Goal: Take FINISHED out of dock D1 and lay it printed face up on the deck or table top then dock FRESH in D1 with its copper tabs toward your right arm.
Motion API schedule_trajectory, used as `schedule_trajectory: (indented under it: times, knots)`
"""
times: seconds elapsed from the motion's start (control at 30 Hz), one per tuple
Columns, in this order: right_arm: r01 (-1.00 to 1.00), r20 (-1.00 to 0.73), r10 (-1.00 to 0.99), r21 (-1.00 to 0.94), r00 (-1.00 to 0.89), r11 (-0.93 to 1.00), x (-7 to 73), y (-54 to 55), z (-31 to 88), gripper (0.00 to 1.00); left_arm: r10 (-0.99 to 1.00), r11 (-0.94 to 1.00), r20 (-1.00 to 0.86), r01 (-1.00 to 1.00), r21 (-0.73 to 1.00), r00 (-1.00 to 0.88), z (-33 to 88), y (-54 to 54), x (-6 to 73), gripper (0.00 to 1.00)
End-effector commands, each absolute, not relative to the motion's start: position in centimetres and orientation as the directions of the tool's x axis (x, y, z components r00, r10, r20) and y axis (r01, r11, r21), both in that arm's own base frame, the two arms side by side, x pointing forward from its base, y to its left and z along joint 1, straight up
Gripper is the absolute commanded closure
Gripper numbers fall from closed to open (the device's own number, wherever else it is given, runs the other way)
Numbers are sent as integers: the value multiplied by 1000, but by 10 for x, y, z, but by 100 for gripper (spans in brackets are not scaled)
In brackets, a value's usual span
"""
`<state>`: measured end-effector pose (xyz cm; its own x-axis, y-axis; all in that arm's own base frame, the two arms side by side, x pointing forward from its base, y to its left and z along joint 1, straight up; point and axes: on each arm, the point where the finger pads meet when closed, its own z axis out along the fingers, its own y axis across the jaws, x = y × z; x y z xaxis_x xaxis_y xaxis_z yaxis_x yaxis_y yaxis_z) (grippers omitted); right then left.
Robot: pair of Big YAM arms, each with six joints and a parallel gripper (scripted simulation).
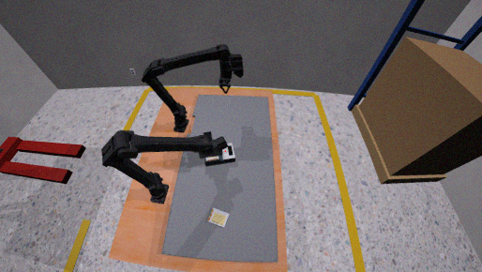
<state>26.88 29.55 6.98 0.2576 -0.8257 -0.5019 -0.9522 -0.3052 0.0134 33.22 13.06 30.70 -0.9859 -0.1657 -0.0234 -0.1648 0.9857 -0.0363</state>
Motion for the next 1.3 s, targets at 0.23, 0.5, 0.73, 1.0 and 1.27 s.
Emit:
schedule_trajectory:
  times: [0.23, 0.5, 0.73, 1.0, 1.27]
  knots:
    - [-952, -509, -817, -15, 270, -305, 278, 294, 82, 2, -153, 988, -67, -151, -30, -986, 329, 133, 341, 0]
    - [-952, -509, -817, -15, 270, -305, 278, 294, 82, 2, -153, 988, -67, -151, -30, -986, 329, 133, 341, 0]
    - [-951, -512, -814, -22, 276, -308, 279, 294, 83, 2, -153, 988, -67, -151, -30, -986, 329, 133, 341, 0]
    - [-951, -512, -814, -22, 276, -308, 281, 294, 86, 2, -153, 988, -67, -151, -30, -986, 329, 133, 341, 0]
    - [-951, -512, -814, -22, 276, -308, 281, 294, 86, 2, -153, 988, -67, -151, -30, -986, 329, 133, 341, 0]
